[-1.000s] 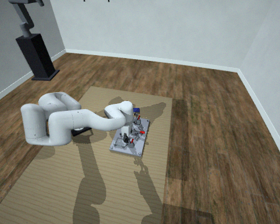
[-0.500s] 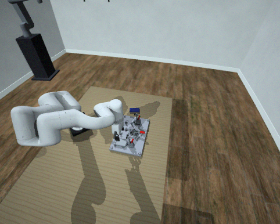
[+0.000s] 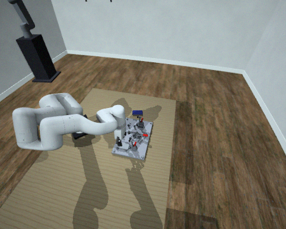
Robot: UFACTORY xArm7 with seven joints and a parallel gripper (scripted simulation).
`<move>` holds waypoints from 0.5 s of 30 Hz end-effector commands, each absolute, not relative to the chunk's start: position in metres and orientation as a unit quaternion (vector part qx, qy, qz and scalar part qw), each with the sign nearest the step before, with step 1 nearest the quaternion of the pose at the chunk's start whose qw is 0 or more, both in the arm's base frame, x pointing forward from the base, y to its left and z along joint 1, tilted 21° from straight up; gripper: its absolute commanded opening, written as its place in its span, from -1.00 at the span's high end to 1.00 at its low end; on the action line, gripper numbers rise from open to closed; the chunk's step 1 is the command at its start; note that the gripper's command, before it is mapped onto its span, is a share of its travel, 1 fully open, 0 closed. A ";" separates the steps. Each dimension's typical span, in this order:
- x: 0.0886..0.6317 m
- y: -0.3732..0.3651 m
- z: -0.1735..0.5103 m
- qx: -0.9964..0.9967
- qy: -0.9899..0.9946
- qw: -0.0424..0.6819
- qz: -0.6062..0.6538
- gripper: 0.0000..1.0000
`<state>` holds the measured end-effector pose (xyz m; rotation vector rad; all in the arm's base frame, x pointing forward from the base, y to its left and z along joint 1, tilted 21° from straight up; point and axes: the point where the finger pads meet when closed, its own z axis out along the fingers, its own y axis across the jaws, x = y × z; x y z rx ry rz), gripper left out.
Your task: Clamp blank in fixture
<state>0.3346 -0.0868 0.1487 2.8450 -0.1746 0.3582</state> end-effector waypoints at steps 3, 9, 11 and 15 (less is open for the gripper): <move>0.339 -0.092 0.131 0.981 -0.060 0.134 0.124 -0.97; 0.342 -0.096 0.117 0.981 -0.060 0.134 0.124 -0.97; 0.342 -0.096 0.117 0.981 -0.060 0.134 0.124 -0.97; 0.342 -0.096 0.117 0.981 -0.060 0.134 0.124 -0.97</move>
